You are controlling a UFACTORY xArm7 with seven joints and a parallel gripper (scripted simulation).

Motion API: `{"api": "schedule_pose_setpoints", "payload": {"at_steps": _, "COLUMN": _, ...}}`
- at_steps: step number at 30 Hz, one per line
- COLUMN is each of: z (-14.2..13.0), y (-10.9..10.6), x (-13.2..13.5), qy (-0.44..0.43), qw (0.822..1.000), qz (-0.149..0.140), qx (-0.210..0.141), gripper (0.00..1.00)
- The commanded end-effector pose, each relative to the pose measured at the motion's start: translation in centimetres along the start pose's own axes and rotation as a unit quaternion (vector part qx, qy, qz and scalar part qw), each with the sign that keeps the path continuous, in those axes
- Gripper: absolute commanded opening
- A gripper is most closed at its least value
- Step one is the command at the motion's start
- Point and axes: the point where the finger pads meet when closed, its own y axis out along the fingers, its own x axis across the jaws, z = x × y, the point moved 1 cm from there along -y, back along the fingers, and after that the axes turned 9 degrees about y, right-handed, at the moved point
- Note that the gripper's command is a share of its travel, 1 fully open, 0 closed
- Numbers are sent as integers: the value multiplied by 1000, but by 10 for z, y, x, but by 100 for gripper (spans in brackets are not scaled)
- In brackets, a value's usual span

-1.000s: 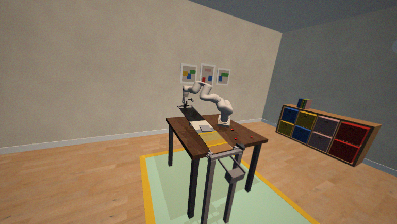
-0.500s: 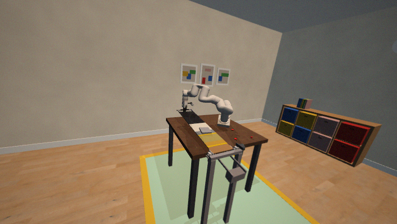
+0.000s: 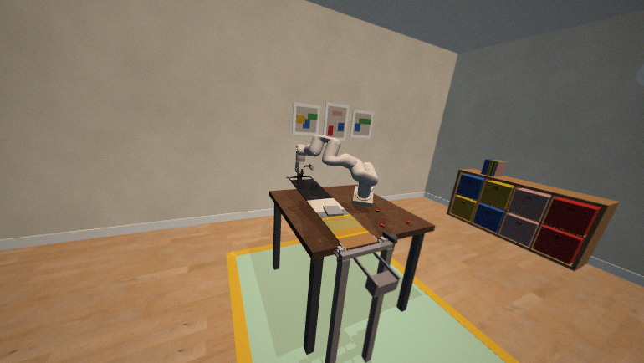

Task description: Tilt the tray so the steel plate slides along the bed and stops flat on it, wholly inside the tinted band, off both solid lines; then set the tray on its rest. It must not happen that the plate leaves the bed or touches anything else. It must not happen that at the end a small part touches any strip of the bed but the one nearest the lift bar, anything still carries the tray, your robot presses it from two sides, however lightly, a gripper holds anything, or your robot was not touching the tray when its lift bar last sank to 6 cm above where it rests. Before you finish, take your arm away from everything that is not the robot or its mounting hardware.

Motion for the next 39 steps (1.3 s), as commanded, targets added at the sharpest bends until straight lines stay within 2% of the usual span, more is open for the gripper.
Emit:
{"api": "schedule_pose_setpoints", "payload": {"at_steps": 1, "z": 1, "y": -70, "x": 8, "qy": 0, "qw": 1000, "qz": 4, "qx": -3, "gripper": 0}}
{"api": "schedule_pose_setpoints", "payload": {"at_steps": 2, "z": 1, "y": -65, "x": 7, "qy": 0, "qw": 1000, "qz": 4, "qx": -3, "gripper": 0}}
{"api": "schedule_pose_setpoints", "payload": {"at_steps": 5, "z": -1, "y": -14, "x": -1, "qy": 0, "qw": 1000, "qz": 4, "qx": -3, "gripper": 0}}
{"api": "schedule_pose_setpoints", "payload": {"at_steps": 6, "z": -1, "y": 0, "x": -3, "qy": 0, "qw": 1000, "qz": 4, "qx": -3, "gripper": 0}}
{"api": "schedule_pose_setpoints", "payload": {"at_steps": 7, "z": -1, "y": 5, "x": -3, "qy": 0, "qw": 1000, "qz": 4, "qx": -3, "gripper": 0}}
{"api": "schedule_pose_setpoints", "payload": {"at_steps": 29, "z": -1, "y": 14, "x": -4, "qy": 0, "qw": 1000, "qz": 4, "qx": -3, "gripper": 0}}
{"api": "schedule_pose_setpoints", "payload": {"at_steps": 31, "z": -1, "y": -11, "x": -1, "qy": 0, "qw": 1000, "qz": 4, "qx": -3, "gripper": 0}}
{"api": "schedule_pose_setpoints", "payload": {"at_steps": 34, "z": 1, "y": -63, "x": 6, "qy": 0, "qw": 1000, "qz": 4, "qx": -3, "gripper": 0}}
{"api": "schedule_pose_setpoints", "payload": {"at_steps": 35, "z": 1, "y": -68, "x": 7, "qy": 0, "qw": 1000, "qz": 4, "qx": -3, "gripper": 0}}
{"api": "schedule_pose_setpoints", "payload": {"at_steps": 36, "z": 1, "y": -63, "x": 6, "qy": 0, "qw": 1000, "qz": 4, "qx": -3, "gripper": 0}}
{"api": "schedule_pose_setpoints", "payload": {"at_steps": 37, "z": 0, "y": -49, "x": 4, "qy": 0, "qw": 1000, "qz": 4, "qx": -3, "gripper": 0}}
{"api": "schedule_pose_setpoints", "payload": {"at_steps": 39, "z": -1, "y": -11, "x": -1, "qy": 0, "qw": 1000, "qz": 4, "qx": -3, "gripper": 0}}
